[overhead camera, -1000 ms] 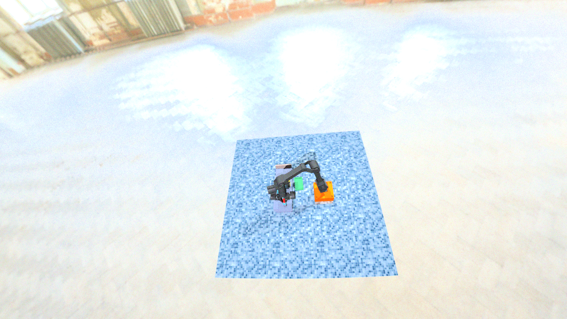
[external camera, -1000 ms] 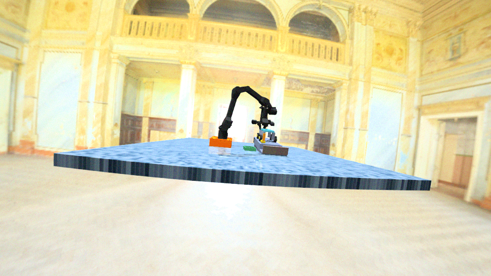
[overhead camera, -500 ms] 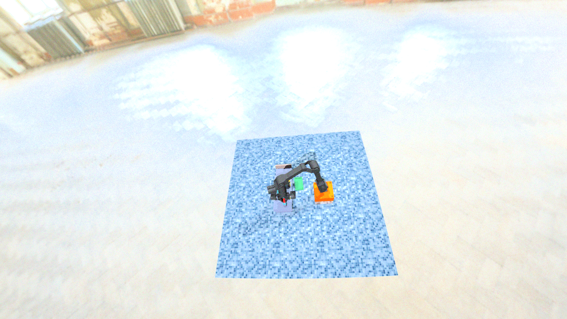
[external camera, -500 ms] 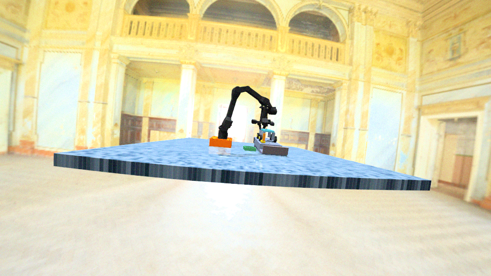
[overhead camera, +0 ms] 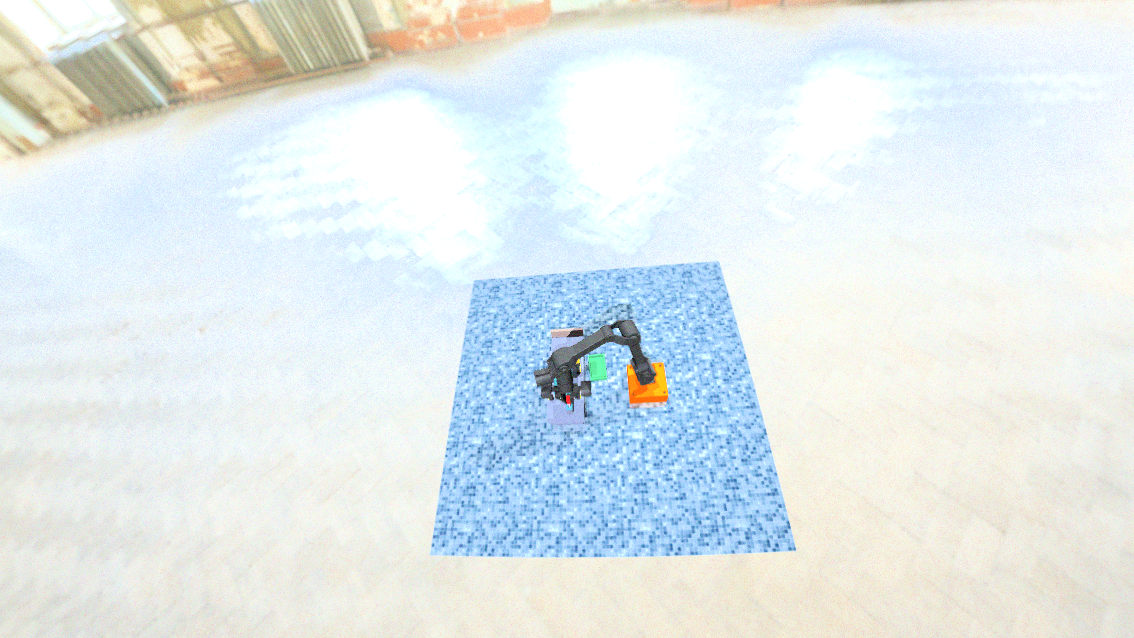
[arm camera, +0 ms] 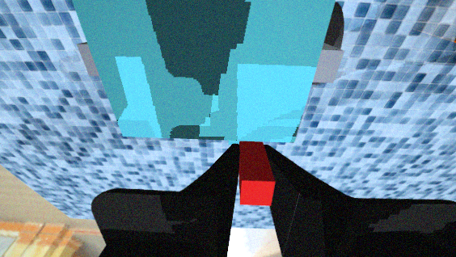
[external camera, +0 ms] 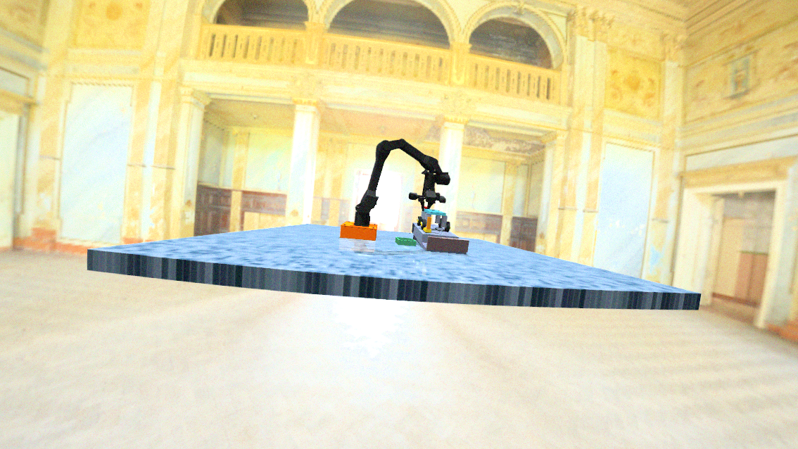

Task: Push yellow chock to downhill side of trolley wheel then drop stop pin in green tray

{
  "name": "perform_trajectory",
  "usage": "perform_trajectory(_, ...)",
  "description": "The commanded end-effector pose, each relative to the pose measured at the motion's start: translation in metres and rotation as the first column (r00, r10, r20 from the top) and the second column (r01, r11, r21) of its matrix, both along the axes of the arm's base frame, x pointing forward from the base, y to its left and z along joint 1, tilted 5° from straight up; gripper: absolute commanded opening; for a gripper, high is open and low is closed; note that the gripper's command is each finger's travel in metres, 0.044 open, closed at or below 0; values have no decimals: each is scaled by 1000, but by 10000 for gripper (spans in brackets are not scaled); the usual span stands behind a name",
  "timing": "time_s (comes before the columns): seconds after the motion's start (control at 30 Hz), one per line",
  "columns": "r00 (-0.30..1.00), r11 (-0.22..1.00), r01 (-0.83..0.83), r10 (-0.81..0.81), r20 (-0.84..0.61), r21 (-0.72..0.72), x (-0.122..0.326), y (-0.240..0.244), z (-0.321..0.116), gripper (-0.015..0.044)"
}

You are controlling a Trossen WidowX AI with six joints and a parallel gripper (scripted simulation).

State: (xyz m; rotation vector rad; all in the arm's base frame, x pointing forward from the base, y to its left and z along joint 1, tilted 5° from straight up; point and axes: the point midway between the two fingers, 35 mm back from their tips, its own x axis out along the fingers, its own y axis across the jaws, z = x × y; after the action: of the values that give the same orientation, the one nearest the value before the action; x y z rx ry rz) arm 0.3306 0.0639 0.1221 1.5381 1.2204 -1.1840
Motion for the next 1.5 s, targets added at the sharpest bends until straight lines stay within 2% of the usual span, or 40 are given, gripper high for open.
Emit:
perform_trajectory(0.0,1000,1000,2,-2,4,3,0,0,5,0)
perform_trajectory(1.47,1000,1000,2,-2,4,3,-2,-2,28,0)
